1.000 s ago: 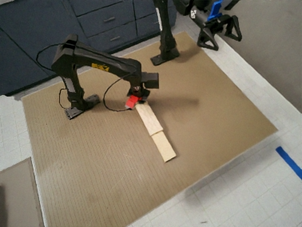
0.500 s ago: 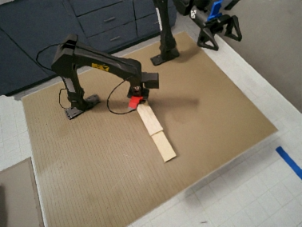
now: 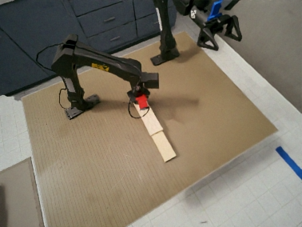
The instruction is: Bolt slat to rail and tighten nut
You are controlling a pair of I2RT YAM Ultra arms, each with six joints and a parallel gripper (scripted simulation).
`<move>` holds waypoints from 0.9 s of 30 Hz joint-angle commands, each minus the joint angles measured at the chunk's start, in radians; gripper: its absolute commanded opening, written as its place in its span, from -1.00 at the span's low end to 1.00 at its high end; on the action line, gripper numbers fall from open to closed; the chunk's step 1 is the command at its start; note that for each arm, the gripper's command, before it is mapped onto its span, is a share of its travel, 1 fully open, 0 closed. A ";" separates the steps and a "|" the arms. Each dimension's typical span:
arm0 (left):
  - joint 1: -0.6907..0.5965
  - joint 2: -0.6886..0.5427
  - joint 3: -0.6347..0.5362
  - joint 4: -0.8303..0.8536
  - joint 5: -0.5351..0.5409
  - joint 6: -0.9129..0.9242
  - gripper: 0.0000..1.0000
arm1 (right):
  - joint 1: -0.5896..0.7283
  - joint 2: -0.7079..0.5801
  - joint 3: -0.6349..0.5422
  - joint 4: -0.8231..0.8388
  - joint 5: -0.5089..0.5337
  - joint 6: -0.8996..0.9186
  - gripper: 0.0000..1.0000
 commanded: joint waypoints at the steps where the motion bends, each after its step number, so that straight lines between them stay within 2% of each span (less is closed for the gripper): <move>1: 0.000 -0.002 0.005 0.005 0.000 0.000 1.00 | 0.007 -0.010 0.018 -0.016 0.008 -0.247 -0.32; 4: 0.000 -0.002 0.005 0.005 0.000 0.000 1.00 | 0.007 -0.010 0.018 -0.016 0.008 -0.293 -0.32; 5: 0.000 -0.002 0.005 0.005 0.000 0.000 1.00 | 0.007 -0.009 0.019 -0.016 0.008 -0.409 -0.32; 19: 0.000 -0.002 0.005 0.005 0.000 0.000 1.00 | 0.008 -0.009 0.023 -0.021 0.007 -1.043 -0.32; 21: 0.000 -0.002 0.005 0.005 0.000 0.000 1.00 | 0.008 -0.009 0.023 -0.021 0.007 -1.043 -0.32; 22: 0.000 -0.002 0.005 0.005 0.000 0.000 1.00 | 0.008 -0.008 0.024 -0.022 0.006 -1.159 -0.32; 27: 0.000 -0.002 0.005 0.005 0.000 0.000 1.00 | 0.009 -0.008 0.026 -0.025 0.006 -1.382 -0.32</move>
